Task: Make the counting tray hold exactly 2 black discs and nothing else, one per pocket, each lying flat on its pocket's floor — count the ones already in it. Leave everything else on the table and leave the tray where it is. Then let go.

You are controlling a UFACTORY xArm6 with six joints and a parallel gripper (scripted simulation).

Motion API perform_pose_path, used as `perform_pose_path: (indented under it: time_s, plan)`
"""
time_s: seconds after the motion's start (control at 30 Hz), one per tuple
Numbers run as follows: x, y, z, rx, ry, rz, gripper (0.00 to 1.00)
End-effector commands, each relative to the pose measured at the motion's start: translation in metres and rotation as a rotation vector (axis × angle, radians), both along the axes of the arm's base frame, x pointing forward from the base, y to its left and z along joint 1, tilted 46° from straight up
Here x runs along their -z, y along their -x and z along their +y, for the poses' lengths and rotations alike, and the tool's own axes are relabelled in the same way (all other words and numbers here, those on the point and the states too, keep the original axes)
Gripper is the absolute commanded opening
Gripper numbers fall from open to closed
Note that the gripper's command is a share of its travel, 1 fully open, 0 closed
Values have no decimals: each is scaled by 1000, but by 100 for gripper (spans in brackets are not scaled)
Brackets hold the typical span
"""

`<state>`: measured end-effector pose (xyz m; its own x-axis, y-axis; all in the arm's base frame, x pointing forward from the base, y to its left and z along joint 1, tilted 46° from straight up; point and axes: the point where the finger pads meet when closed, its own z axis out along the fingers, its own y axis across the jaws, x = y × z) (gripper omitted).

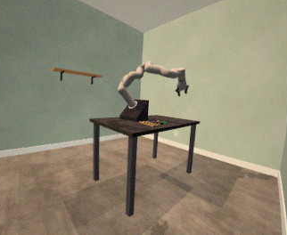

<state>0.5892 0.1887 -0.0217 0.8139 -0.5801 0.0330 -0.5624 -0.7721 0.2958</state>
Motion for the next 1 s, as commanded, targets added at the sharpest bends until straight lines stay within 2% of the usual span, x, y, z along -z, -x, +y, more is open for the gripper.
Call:
perform_pose_path:
  time_s: [0.0, 0.53, 0.57, 0.67, 0.77, 0.87, 0.97]
  plan:
    - [-2, -1, 2, -2, -2, -4, 100]
    - [-2, -1, 2, -2, -2, -4, 100]
    - [-2, -1, 1, -2, -2, -4, 47]
    - [-2, 1, -5, 5, 14, -6, 47]
    - [-2, 7, -30, 26, 68, -12, 47]
    - [-3, 23, -73, 56, 162, -25, 47]
    - [-6, 52, -128, 81, 278, -44, 47]
